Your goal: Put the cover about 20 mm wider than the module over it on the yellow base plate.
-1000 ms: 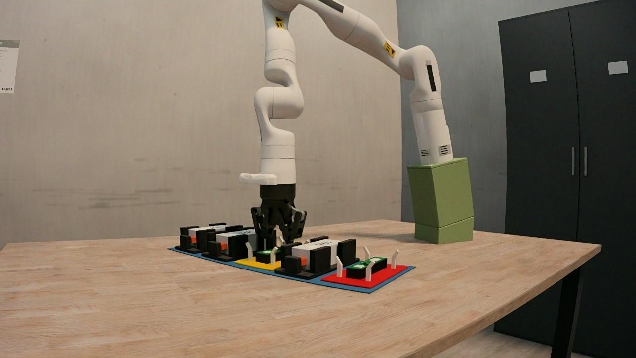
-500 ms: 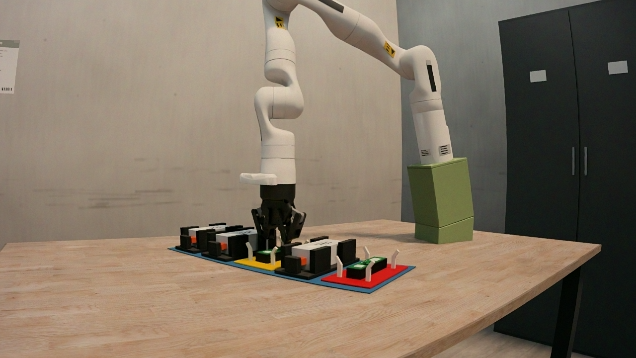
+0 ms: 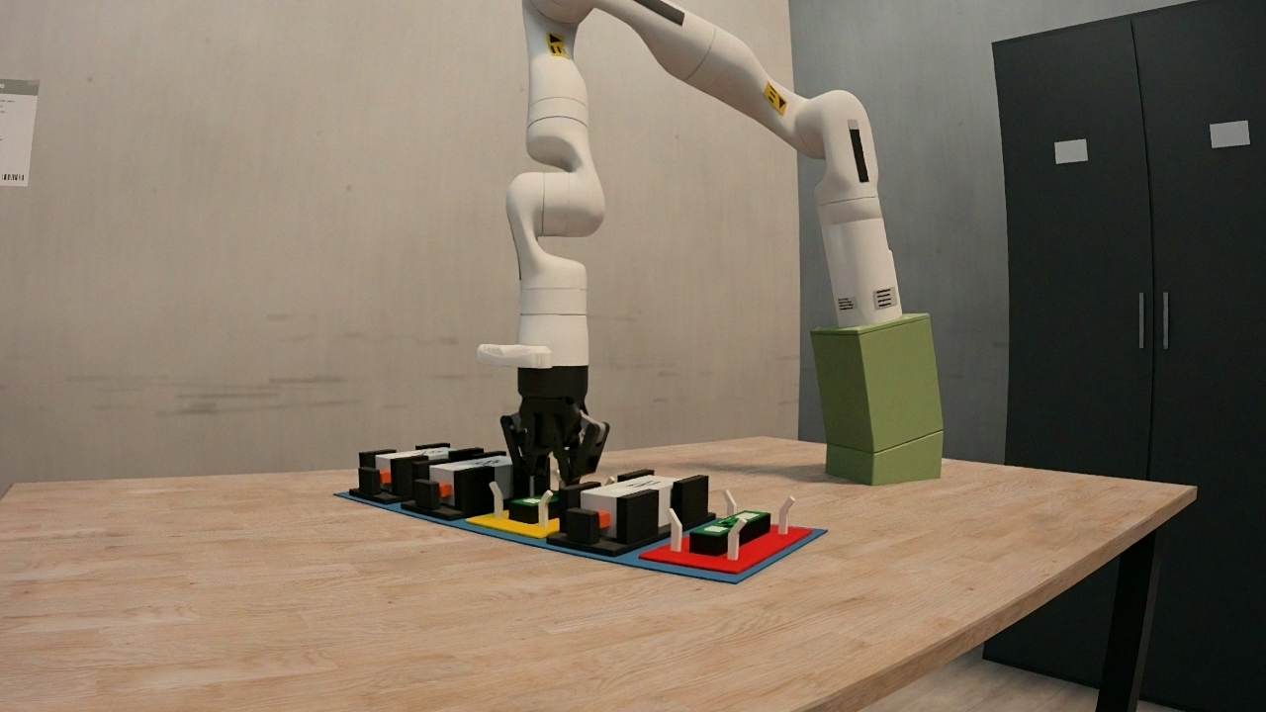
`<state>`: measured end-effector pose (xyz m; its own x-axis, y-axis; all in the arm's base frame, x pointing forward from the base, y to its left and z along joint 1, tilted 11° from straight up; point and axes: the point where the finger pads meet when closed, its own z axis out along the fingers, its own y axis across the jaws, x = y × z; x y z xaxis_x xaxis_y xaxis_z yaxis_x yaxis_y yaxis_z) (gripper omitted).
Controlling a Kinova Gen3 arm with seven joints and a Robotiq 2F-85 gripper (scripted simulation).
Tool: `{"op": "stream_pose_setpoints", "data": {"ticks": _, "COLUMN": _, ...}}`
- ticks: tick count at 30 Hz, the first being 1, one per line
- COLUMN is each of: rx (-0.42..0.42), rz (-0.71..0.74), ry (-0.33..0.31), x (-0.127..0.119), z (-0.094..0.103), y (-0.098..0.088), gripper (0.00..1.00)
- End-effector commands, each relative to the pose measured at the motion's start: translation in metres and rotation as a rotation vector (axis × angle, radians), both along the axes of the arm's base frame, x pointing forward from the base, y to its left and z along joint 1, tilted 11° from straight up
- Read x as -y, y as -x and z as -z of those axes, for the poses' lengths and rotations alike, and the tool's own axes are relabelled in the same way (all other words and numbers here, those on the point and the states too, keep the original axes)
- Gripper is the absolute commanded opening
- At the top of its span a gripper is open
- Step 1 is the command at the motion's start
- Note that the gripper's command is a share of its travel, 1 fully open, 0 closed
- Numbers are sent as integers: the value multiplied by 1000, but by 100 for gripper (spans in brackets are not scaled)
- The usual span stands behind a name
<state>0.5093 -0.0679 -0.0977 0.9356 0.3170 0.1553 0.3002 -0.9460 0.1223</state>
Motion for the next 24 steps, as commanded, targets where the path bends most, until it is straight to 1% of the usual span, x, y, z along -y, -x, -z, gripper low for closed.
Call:
{"op": "stream_pose_setpoints", "data": {"ticks": 1, "rx": 2, "rz": 0, "ry": 0, "x": 0, "z": -1, "y": -1, "gripper": 0}}
{"op": "stream_pose_setpoints", "data": {"ticks": 21, "rx": 2, "rz": 0, "ry": 0, "x": 0, "z": -1, "y": -1, "gripper": 0}}
{"op": "stream_pose_setpoints", "data": {"ticks": 22, "rx": 2, "rz": 0, "ry": 0, "x": 0, "z": -1, "y": -1, "gripper": 100}}
{"op": "stream_pose_setpoints", "data": {"ticks": 24, "rx": 2, "rz": 0, "ry": 0, "x": 0, "z": -1, "y": -1, "gripper": 100}}
